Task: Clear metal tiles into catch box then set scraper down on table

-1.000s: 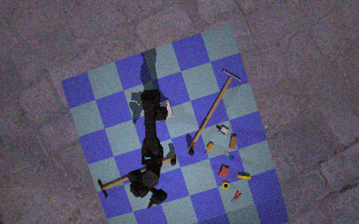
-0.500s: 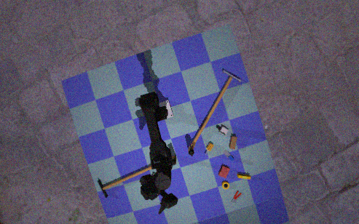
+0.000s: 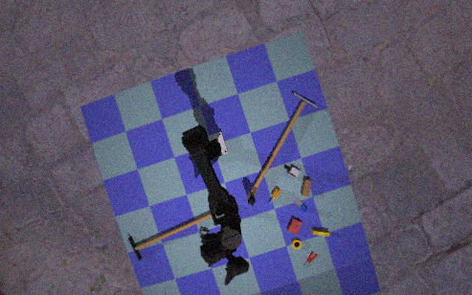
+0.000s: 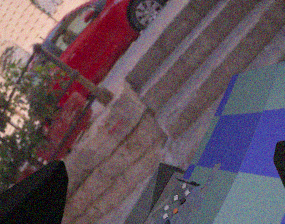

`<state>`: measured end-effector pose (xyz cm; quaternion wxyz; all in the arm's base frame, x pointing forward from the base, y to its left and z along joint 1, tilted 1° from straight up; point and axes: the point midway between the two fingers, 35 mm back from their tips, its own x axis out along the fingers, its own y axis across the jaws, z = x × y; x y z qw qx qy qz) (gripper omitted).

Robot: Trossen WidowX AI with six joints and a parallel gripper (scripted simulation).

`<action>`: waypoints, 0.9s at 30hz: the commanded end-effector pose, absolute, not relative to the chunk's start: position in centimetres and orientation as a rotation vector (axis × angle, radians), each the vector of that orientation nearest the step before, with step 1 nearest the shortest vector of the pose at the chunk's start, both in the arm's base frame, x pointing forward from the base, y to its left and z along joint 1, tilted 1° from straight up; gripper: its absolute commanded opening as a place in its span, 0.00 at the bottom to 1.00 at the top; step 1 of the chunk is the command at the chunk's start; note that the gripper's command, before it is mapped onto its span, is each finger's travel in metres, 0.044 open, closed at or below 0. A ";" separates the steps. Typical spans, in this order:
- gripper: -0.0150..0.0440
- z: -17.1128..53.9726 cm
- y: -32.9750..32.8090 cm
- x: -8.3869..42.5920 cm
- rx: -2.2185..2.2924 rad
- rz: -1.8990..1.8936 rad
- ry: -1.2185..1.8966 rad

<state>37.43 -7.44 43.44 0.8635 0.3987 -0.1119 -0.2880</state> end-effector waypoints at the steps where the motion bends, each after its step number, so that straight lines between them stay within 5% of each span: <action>1: 1.00 43.1 -6.2 38.3 0.873 -0.588 -0.246; 27: 1.00 42.1 3.6 40.6 1.175 -0.432 -0.341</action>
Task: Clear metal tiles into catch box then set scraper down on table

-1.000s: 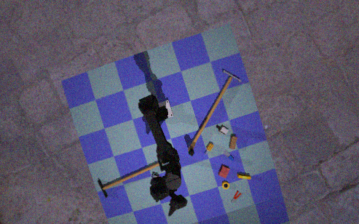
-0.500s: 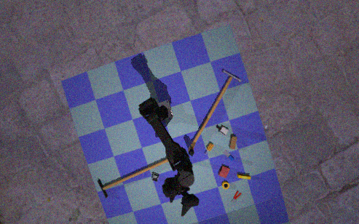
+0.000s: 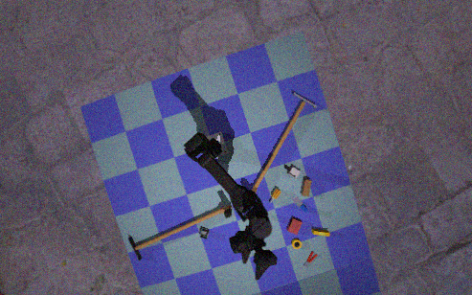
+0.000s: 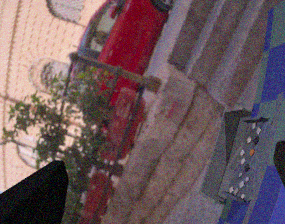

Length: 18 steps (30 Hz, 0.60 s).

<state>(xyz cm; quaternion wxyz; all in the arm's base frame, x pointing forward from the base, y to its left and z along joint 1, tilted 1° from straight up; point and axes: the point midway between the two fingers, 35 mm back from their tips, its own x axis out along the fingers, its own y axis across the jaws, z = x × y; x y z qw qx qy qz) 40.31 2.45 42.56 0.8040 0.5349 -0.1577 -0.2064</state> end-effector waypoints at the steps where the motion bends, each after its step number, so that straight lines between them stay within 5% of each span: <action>1: 1.00 42.0 4.0 40.7 1.188 -0.425 -0.343; 18: 1.00 42.4 9.3 39.7 1.171 -0.306 -0.240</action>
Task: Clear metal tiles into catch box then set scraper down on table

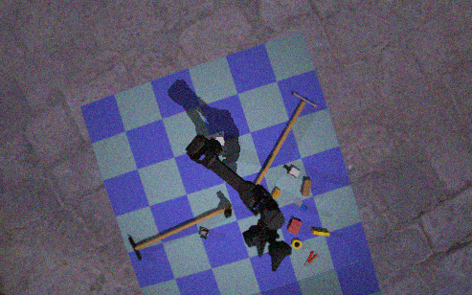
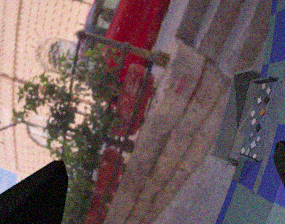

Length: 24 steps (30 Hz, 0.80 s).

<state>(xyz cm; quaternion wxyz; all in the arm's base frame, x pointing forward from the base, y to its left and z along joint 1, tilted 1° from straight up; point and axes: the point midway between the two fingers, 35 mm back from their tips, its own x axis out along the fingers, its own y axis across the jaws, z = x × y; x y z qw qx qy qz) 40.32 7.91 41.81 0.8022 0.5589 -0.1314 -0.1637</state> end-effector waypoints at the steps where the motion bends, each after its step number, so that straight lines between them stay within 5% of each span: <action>1: 1.00 42.5 9.8 39.5 1.158 -0.291 -0.222; 24: 1.00 44.0 20.7 32.3 0.812 0.106 0.127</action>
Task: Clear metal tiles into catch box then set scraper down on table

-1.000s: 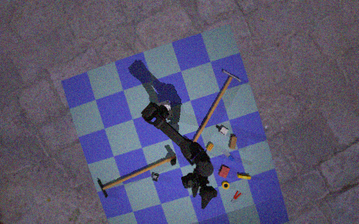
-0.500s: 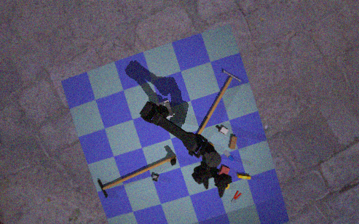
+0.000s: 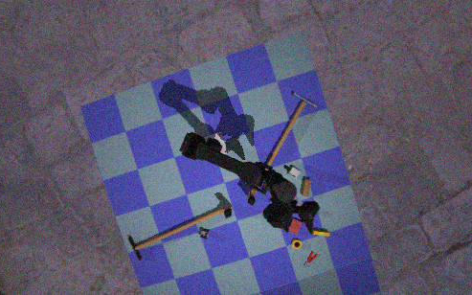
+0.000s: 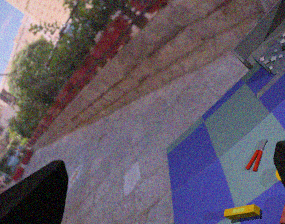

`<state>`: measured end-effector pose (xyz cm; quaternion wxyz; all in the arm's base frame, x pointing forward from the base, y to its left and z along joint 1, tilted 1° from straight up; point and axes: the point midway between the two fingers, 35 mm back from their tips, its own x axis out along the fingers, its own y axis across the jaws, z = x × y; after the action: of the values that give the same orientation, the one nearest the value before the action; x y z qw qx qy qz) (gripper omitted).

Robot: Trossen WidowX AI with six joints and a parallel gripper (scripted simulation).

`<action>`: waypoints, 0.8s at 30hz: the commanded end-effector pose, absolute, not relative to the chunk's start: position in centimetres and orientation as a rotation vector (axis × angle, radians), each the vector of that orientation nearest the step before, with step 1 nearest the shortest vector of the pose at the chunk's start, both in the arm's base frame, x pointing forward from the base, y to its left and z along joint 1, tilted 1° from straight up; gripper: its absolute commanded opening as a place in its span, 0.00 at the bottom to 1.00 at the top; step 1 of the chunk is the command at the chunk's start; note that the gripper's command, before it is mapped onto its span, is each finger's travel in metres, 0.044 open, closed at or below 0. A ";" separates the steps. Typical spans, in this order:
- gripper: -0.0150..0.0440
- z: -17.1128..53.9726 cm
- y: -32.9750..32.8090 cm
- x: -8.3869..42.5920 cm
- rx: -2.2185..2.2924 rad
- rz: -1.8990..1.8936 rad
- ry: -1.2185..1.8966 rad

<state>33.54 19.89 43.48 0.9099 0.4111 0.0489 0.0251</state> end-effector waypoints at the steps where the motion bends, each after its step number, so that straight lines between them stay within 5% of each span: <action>1: 1.00 44.1 21.1 31.9 0.795 0.124 0.139; 24: 1.00 44.0 27.5 21.1 0.397 0.558 0.366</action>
<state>22.57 27.33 43.72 0.9297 0.2139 0.1722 0.2454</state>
